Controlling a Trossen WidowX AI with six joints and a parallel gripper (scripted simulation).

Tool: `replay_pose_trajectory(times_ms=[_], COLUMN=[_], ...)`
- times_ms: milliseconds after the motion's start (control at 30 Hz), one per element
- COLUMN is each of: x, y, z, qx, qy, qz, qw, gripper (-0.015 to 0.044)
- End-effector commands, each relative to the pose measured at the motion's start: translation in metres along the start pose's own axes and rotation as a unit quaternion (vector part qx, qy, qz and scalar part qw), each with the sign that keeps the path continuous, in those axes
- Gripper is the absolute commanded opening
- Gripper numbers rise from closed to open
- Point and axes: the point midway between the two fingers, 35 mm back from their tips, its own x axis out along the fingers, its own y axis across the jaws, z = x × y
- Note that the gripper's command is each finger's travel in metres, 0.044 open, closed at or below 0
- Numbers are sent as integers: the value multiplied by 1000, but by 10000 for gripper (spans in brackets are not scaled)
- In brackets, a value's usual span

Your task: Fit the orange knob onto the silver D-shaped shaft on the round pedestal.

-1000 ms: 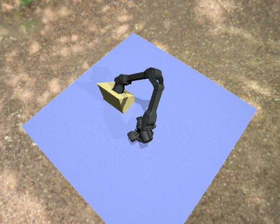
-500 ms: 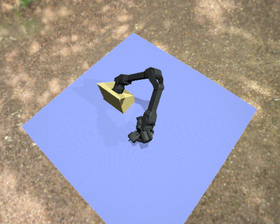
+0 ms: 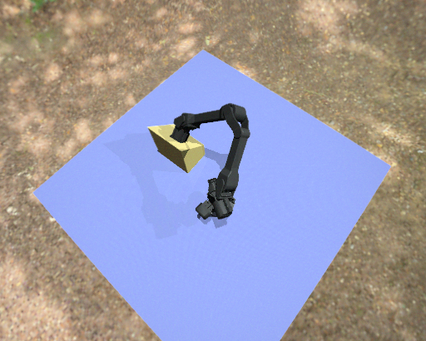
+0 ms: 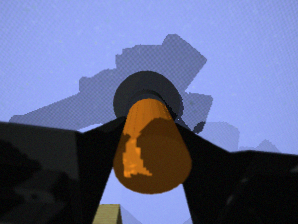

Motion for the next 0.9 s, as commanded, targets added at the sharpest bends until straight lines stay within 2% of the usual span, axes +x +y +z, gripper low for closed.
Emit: replay_pose_trajectory(times_ms=[0,400,633,867], x=[0,-4,-5,-4], y=[0,1,3,3], z=[1,0,-2,-4], qx=[-2,-2,-102,-107], qy=[-3,-3,-3,-3], qz=[0,0,0,0], qw=[1000,1000,995,994], gripper=[0,0,0,0])
